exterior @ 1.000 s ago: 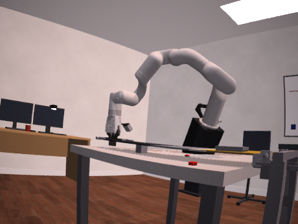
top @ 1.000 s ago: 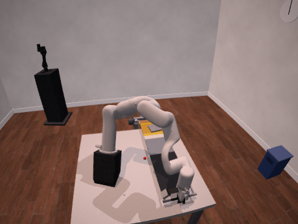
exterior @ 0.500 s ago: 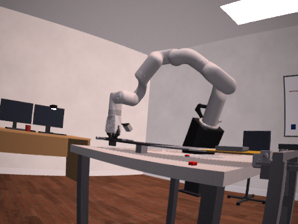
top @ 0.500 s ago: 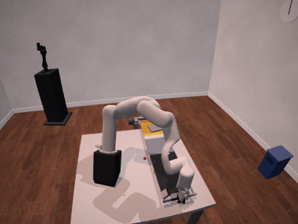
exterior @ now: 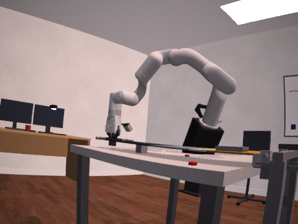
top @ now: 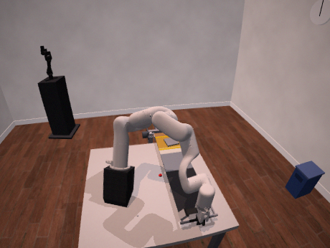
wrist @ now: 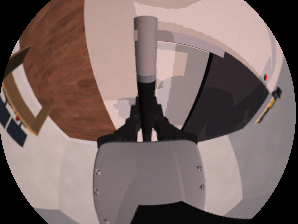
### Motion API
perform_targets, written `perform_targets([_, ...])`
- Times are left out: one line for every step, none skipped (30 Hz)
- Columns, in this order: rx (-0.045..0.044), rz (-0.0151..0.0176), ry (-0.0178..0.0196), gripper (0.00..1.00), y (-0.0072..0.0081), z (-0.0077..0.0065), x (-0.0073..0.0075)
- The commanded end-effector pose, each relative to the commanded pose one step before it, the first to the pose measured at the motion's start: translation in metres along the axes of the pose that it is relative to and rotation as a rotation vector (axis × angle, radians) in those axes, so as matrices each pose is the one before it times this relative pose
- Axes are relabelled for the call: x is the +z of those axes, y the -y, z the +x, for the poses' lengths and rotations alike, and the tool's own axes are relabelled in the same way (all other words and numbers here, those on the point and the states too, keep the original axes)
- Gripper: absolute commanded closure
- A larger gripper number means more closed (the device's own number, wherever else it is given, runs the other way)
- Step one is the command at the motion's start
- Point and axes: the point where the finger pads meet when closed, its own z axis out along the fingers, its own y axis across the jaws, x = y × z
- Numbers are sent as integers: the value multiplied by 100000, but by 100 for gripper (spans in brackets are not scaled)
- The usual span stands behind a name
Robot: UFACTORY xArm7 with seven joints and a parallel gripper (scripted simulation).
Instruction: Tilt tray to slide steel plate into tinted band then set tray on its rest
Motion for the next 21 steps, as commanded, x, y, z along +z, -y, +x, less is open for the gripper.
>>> perform_targets([-26,524,287,100,213,-116,-275])
perform_targets([0,0,0,100,0,0,0])
perform_targets([0,0,0,100,0,0,0])
perform_targets([0,0,0,100,0,0,0])
perform_targets([0,0,0,100,0,0,0])
perform_targets([0,0,0,100,0,0,0])
perform_targets([0,0,0,100,0,0,0])
perform_targets([0,0,0,100,0,0,0])
perform_targets([0,0,0,100,0,0,0])
perform_targets([0,0,0,60,0,0,0])
perform_targets([0,0,0,60,0,0,0])
perform_targets([0,0,0,60,0,0,0])
perform_targets([0,0,0,60,0,0,0])
perform_targets([0,0,0,60,0,0,0])
perform_targets([0,0,0,60,0,0,0])
perform_targets([0,0,0,60,0,0,0])
perform_targets([0,0,0,60,0,0,0])
perform_targets([0,0,0,60,0,0,0])
perform_targets([0,0,0,60,0,0,0])
perform_targets([0,0,0,60,0,0,0])
perform_targets([0,0,0,60,0,0,0])
